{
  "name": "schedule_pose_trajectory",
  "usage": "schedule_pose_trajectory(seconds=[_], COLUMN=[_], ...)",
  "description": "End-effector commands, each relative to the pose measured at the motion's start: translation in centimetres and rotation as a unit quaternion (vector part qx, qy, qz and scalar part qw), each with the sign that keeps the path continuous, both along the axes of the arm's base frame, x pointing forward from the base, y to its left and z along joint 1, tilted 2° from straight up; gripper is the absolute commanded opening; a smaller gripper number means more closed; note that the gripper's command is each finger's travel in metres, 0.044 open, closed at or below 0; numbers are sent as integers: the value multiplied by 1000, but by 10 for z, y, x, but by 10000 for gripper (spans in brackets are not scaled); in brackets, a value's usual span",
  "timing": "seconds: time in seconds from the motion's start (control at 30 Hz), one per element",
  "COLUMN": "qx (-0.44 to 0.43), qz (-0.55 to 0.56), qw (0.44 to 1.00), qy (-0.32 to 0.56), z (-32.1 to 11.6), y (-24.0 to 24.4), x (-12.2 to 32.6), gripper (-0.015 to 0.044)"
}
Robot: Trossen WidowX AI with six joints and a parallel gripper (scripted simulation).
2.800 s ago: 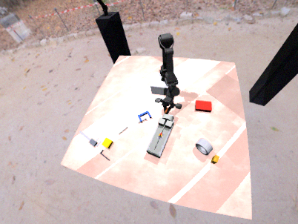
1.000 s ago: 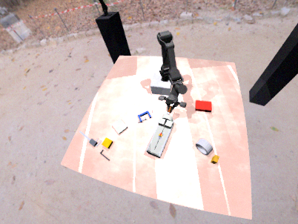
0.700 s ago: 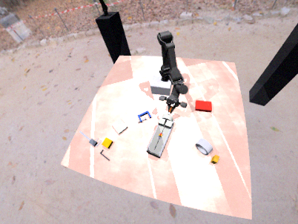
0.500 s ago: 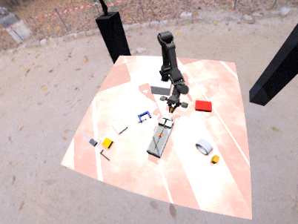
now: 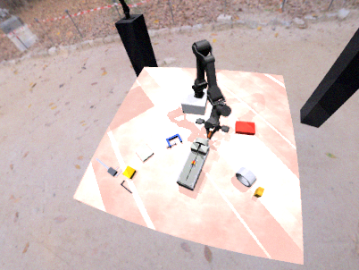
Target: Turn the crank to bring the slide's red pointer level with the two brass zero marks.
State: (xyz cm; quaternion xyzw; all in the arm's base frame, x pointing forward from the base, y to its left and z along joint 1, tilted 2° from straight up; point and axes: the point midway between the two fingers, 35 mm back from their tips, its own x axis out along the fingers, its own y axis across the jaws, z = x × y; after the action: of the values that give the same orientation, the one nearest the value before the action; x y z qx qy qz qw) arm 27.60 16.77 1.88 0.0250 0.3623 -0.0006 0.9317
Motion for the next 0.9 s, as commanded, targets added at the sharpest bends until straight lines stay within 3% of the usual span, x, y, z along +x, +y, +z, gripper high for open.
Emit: schedule_pose_trajectory(seconds=[0.0, 0.87], qx=[2, 1], qz=[2, 2], qw=[1000, 1000], qy=[2, 3], z=[-7, -47], y=[5, -15], x=[0, 1], gripper=[0, 0])
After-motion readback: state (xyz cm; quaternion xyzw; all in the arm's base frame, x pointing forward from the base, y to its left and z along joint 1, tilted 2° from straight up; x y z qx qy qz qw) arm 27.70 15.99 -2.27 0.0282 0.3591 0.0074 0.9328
